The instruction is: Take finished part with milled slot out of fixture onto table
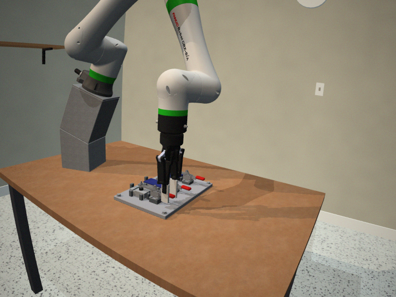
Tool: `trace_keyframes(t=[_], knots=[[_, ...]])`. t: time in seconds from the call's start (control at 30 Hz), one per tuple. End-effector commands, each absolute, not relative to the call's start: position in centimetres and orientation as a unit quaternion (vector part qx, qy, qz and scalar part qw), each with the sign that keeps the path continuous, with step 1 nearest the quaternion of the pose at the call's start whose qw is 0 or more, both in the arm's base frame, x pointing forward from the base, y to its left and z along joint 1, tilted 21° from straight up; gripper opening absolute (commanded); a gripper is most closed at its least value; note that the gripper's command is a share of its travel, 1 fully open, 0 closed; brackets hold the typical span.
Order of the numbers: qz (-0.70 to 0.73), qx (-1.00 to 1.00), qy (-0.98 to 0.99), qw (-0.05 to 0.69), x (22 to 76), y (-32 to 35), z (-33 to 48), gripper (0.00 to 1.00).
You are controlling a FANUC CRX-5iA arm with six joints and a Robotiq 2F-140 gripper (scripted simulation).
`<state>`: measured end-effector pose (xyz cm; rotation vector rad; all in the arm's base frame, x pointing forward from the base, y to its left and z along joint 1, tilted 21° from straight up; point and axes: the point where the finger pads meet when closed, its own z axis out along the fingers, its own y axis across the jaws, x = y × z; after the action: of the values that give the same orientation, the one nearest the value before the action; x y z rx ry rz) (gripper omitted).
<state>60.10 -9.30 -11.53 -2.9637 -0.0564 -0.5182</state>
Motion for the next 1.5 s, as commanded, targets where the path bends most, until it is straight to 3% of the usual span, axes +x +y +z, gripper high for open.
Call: trace_keyframes(t=[0.0,0.97,1.0,1.47], knots=[[-0.172,-0.983,-0.019,0.066,60.11,-9.32,-11.52,0.28],[-0.172,-0.983,-0.019,0.066,60.11,-9.32,-11.52,0.28],[-0.172,-0.983,-0.019,0.066,60.11,-9.32,-11.52,0.11],[-0.172,-0.983,-0.019,0.066,60.11,-9.32,-11.52,0.11]])
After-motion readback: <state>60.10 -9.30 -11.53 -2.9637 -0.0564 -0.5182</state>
